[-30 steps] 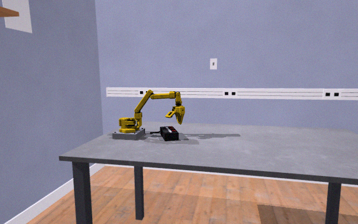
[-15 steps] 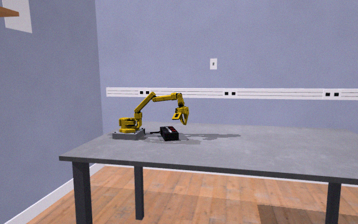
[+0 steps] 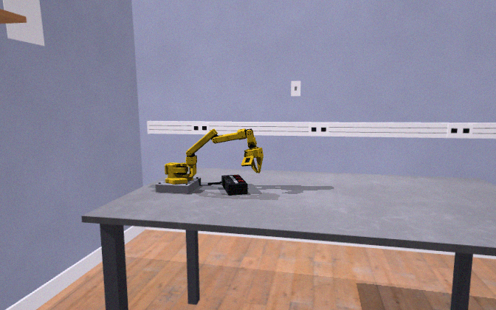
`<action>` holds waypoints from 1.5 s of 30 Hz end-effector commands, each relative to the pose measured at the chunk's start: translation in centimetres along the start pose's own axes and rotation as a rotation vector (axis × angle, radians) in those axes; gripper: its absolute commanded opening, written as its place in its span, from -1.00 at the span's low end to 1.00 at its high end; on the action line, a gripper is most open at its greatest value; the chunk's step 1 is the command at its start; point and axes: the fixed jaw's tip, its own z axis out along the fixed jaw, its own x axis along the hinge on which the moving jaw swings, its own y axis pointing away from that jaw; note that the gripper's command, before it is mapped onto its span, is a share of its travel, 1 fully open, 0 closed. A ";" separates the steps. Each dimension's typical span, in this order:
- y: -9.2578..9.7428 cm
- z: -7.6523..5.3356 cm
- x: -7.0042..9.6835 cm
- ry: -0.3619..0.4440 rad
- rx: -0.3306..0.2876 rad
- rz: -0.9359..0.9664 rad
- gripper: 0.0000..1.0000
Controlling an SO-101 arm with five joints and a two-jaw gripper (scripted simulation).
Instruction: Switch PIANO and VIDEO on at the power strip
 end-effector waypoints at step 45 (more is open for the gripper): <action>0.3 0.3 -0.3 -0.001 0.000 0.004 -1.00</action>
